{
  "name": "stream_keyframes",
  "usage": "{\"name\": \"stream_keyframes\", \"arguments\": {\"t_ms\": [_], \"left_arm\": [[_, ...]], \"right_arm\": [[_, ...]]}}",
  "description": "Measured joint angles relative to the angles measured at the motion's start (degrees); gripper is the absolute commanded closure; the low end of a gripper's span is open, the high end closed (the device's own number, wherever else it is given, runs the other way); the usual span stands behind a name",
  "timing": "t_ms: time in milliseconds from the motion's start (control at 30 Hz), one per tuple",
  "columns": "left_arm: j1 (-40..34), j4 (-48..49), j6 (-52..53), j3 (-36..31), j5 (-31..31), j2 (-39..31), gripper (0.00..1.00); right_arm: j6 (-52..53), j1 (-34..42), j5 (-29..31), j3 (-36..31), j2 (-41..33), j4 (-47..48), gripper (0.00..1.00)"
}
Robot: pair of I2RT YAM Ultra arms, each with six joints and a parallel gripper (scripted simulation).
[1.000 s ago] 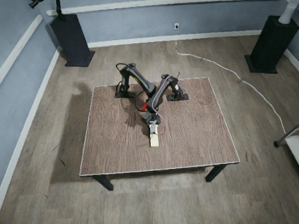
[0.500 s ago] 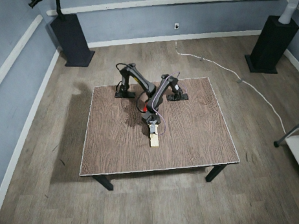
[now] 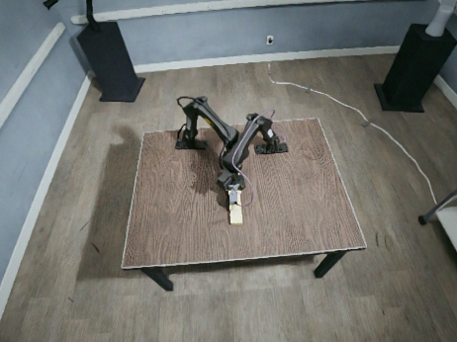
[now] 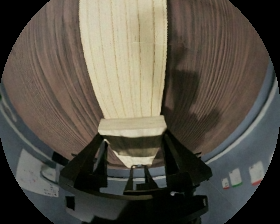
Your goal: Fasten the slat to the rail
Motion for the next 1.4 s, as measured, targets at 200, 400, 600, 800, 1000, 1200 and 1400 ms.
{"name": "stream_keyframes", "arguments": {"t_ms": [200,400,600,800,1000,1200,1400], "left_arm": [[0.0,0.0,0.0,0.0,0.0,0.0,0.28],[0.0,0.0,0.0,0.0,0.0,0.0,0.28],[0.0,0.0,0.0,0.0,0.0,0.0,0.28],[0.0,0.0,0.0,0.0,0.0,0.0,0.28],[0.0,0.0,0.0,0.0,0.0,0.0,0.28],[0.0,0.0,0.0,0.0,0.0,0.0,0.28],[0.0,0.0,0.0,0.0,0.0,0.0,0.28]], "right_arm": [[-15.5,0.0,0.0,0.0,0.0,0.0,0.66],[-31.0,0.0,0.1,0.0,0.0,0.0,0.66],[-45.0,0.0,0.2,0.0,0.0,0.0,0.66],[-60.5,0.0,0.2,0.0,0.0,0.0,0.66],[-75.7,0.0,0.3,0.0,0.0,0.0,0.66],[-90.1,0.0,0.4,0.0,0.0,0.0,0.66],[-105.6,0.0,0.5,0.0,0.0,0.0,0.66]]}}
